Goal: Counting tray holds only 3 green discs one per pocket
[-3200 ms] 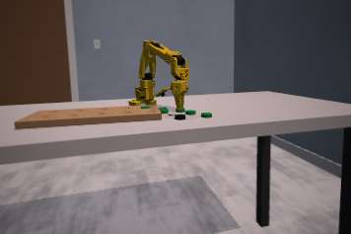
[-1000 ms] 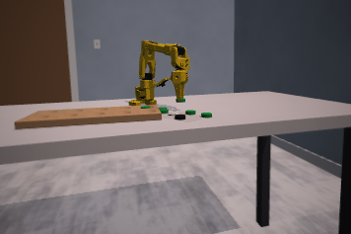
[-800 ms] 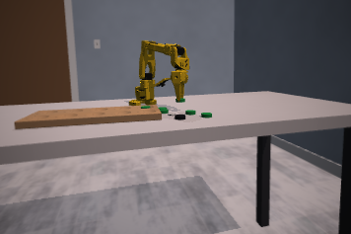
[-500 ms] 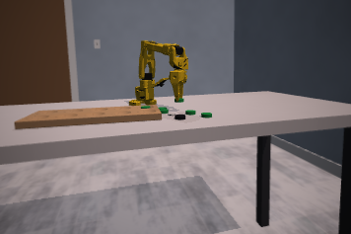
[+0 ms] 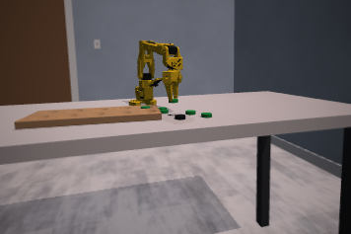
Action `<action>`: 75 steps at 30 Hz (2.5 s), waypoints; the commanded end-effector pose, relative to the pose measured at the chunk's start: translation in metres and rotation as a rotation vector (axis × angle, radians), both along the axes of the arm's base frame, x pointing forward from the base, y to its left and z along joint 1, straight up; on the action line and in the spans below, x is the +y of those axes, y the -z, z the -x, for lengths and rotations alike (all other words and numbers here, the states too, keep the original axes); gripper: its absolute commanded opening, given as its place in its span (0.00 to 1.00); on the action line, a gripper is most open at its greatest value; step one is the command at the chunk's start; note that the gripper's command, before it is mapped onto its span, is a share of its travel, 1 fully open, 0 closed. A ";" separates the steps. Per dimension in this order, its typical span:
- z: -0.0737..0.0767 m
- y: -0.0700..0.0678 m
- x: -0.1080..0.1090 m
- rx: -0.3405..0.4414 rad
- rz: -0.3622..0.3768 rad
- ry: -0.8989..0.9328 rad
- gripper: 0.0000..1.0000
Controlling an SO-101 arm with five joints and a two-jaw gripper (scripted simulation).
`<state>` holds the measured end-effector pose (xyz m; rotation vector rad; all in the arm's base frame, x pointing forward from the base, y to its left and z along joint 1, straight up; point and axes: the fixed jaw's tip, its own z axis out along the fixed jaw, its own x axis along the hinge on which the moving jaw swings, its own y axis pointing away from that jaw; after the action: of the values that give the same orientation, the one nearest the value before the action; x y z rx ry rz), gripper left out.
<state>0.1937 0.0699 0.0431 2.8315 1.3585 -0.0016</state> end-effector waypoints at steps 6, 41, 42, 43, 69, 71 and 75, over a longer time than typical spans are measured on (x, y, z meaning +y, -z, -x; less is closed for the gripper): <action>-0.010 -0.012 -0.018 -0.065 -0.024 0.101 0.00; 0.003 -0.011 -0.119 -0.070 -0.007 0.598 0.00; 0.004 -0.011 -0.122 -0.070 -0.006 0.613 0.00; 0.005 -0.011 -0.125 -0.070 -0.006 0.628 0.00; 0.029 -0.011 -0.165 -0.071 0.003 0.868 0.00; 0.031 -0.010 -0.167 -0.071 0.003 0.880 0.00; 0.033 -0.010 -0.170 -0.071 0.004 0.900 0.00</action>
<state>0.1566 -0.0942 0.0441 3.1384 0.0174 0.0051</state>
